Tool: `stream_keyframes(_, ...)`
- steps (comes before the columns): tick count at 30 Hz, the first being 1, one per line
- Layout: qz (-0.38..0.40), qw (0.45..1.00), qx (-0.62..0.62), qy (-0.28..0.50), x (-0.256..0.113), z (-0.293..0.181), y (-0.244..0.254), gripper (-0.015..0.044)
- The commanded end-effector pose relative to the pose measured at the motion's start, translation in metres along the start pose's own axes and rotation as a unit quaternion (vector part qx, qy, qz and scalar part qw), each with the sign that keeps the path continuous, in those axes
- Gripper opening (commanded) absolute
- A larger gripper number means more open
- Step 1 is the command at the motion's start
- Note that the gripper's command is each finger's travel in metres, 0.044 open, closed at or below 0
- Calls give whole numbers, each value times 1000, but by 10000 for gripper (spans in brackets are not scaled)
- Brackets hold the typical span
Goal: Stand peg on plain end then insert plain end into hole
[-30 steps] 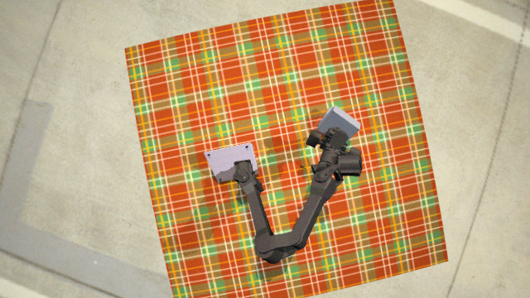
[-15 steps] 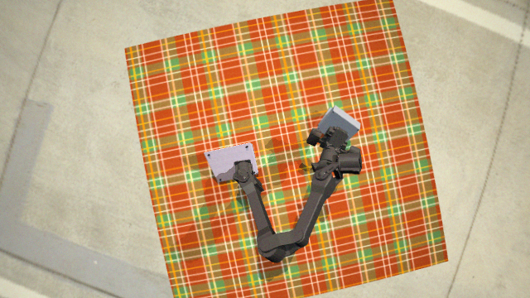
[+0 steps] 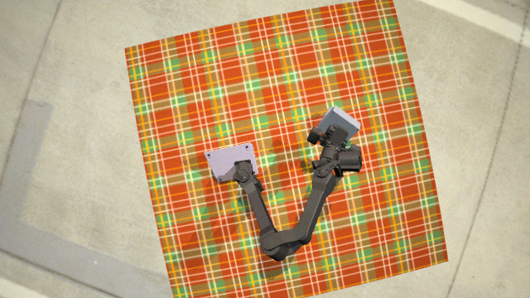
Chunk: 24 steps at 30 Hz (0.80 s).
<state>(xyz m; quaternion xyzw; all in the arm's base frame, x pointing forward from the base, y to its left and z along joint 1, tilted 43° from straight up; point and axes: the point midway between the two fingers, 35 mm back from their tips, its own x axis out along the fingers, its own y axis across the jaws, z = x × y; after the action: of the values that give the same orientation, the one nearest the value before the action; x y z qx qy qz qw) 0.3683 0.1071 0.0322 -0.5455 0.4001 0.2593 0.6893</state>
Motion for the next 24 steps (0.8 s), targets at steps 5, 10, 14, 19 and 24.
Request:
stream_keyframes(5,1,1000,-2,-2,6,1,-1,0)
stream_keyframes(10,0,1000,-2,-2,9,2,-1,0)
stream_keyframes(14,0,1000,-2,-2,11,2,-1,0)
stream_keyframes(19,0,1000,-2,-2,12,2,-2,0)
stream_keyframes(24,1,1000,0,1,12,0,0,0)
